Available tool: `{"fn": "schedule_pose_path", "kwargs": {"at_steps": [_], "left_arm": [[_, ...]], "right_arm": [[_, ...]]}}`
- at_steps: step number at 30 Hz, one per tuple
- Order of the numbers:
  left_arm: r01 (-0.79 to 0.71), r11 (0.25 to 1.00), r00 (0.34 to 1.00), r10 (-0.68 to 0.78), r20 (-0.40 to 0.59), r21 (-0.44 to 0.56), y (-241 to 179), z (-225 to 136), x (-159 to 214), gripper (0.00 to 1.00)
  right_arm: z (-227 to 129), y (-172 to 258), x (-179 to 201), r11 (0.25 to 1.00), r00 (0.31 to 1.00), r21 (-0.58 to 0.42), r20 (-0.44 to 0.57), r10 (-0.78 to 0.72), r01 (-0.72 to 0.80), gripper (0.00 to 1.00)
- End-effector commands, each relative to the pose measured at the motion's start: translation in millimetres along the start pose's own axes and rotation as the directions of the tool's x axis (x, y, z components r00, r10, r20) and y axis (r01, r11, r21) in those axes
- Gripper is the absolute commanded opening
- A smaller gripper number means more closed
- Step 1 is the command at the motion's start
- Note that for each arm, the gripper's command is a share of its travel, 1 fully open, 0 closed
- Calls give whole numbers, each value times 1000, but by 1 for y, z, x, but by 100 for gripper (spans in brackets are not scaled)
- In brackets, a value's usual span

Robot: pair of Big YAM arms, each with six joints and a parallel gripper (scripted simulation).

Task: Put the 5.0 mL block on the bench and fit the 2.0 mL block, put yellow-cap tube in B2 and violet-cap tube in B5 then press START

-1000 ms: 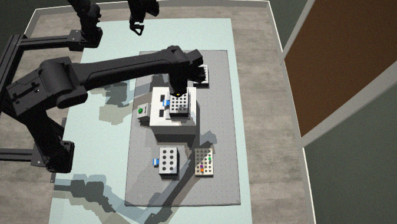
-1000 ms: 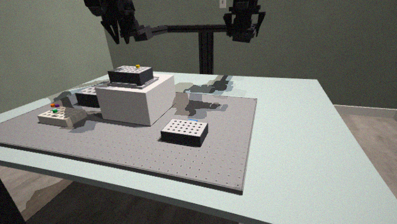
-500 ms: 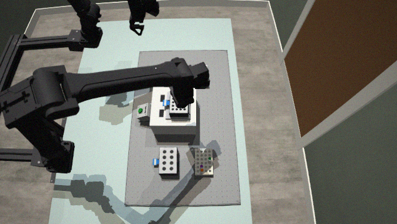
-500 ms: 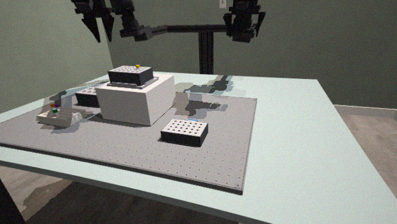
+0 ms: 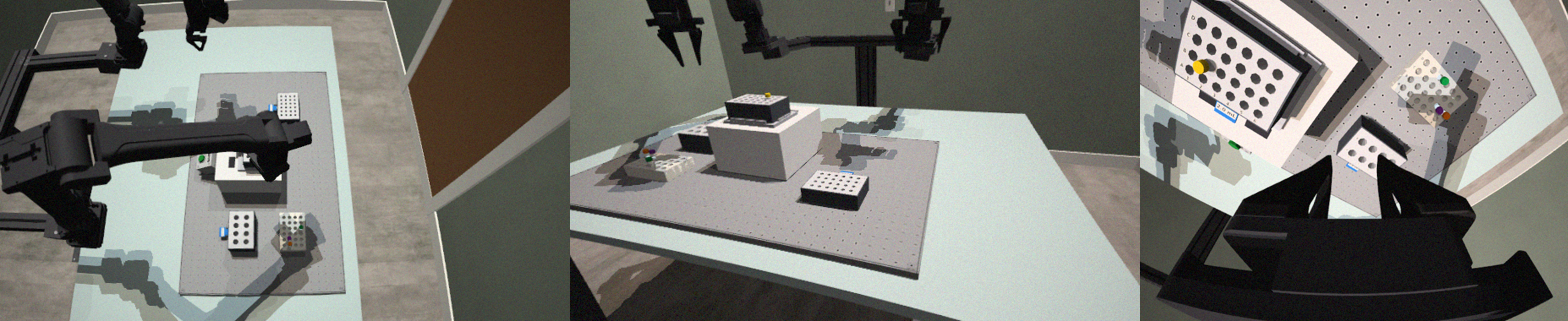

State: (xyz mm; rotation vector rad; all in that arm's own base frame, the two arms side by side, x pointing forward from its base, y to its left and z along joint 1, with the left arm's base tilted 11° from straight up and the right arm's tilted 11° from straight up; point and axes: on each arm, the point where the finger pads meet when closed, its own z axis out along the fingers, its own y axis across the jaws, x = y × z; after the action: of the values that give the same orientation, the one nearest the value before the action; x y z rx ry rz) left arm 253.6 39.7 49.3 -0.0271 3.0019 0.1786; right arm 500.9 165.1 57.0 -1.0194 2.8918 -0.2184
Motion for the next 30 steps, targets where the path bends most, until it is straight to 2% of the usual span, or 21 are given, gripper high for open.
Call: {"fn": "schedule_pose_path", "kwargs": {"at_steps": [1, 7, 11, 14, 24, 28, 30], "left_arm": [[-4, 1000, 1000, 4, 6, 0, 2, -4, -7, 100], [-4, 1000, 1000, 4, 5, 0, 2, -4, -7, 100], [-4, 1000, 1000, 4, 4, 0, 2, -4, -6, 100], [-5, 1000, 1000, 5, 4, 0, 2, -4, -6, 100], [-5, 1000, 1000, 5, 4, 0, 2, -4, -6, 100], [-5, 1000, 1000, 5, 4, 0, 2, -4, -6, 100], [-5, 1000, 1000, 5, 4, 0, 2, -4, -6, 100]], "right_arm": [[-36, -34, -16, 994, 990, 38, 93, -103, 100, 36], [-29, -73, -5, 978, 975, 46, 80, -209, 205, 36], [-24, -78, -3, 950, 948, 42, 66, -312, 309, 36], [-22, -77, -2, 947, 945, 39, 57, -321, 319, 36], [-11, -140, 28, 868, 868, 24, 18, -496, 495, 36], [-10, -147, 27, 812, 811, 24, 22, -584, 584, 36], [-10, -147, 27, 812, 811, 24, 22, -584, 584, 36]]}}
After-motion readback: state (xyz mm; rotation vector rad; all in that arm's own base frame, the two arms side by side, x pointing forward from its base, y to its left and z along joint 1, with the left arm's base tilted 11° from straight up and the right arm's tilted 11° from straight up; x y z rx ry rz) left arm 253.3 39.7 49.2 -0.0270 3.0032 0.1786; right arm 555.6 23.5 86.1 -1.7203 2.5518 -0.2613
